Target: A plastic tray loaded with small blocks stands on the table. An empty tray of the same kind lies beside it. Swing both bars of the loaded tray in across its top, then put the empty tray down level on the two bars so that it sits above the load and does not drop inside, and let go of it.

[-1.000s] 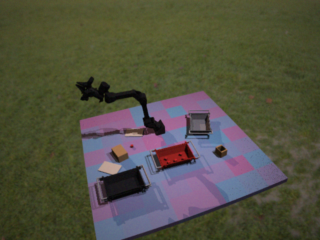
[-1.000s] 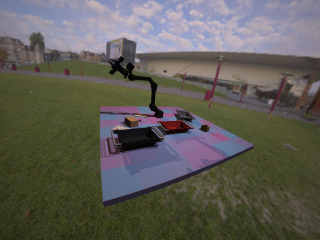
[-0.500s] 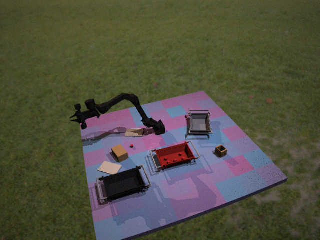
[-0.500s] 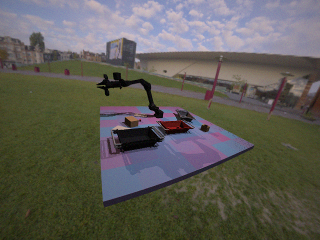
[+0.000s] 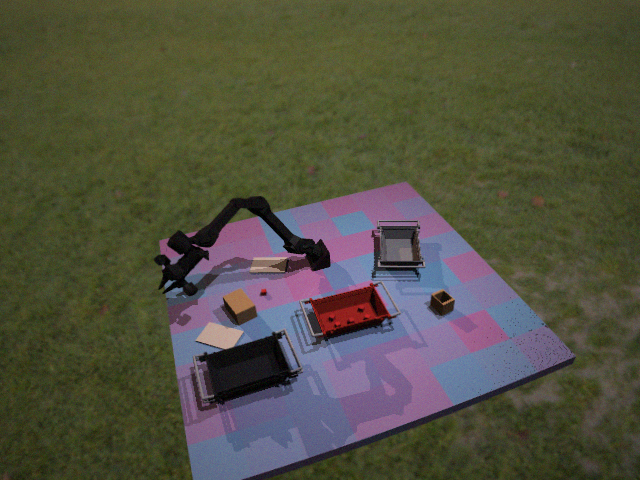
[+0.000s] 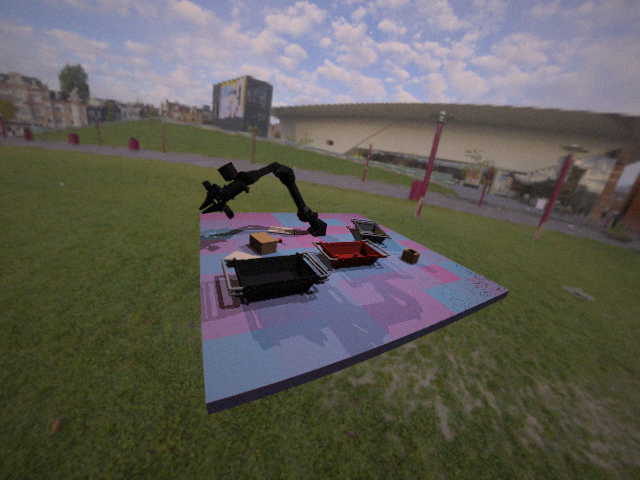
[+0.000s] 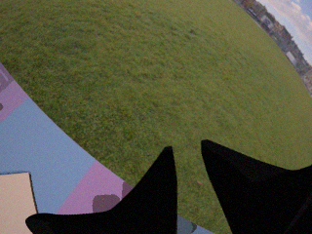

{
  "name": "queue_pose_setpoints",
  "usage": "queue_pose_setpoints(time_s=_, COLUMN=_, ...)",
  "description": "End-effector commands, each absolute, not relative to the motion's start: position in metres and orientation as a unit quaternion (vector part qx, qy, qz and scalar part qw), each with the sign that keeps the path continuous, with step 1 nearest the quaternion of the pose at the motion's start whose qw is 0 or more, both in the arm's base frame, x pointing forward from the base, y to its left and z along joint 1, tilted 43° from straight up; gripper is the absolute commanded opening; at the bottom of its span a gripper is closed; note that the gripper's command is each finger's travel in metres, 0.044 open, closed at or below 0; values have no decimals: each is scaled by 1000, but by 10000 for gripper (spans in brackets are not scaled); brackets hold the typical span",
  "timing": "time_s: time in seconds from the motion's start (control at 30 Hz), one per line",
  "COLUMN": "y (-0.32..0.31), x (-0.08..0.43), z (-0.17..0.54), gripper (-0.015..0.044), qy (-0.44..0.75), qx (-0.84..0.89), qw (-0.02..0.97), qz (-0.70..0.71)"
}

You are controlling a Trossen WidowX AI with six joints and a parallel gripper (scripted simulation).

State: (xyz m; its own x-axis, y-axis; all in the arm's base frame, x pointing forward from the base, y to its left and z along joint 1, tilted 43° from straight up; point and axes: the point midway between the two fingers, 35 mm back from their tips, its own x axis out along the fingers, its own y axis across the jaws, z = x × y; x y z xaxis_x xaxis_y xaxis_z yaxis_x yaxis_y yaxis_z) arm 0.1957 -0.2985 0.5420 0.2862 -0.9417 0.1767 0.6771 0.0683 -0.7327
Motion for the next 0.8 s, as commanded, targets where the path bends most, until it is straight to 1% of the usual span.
queue_pose_setpoints(time_s=0.0, y=-296, x=243, z=497, gripper=85, qy=214, qx=-328, qw=760, qz=-519)
queue_pose_setpoints(time_s=0.23, y=-267, x=311, z=419, gripper=85, qy=289, qx=-257, qw=814, qz=-434)
queue_pose_setpoints(time_s=0.47, y=-211, x=361, z=339, gripper=85, qy=385, qx=-209, qw=827, qz=-351)
queue_pose_setpoints(time_s=0.6, y=-166, x=378, z=292, gripper=85, qy=451, qx=-200, qw=815, qz=-304)
queue_pose_setpoints(time_s=0.77, y=-106, x=384, z=243, gripper=85, qy=527, qx=-216, qw=782, qz=-253)
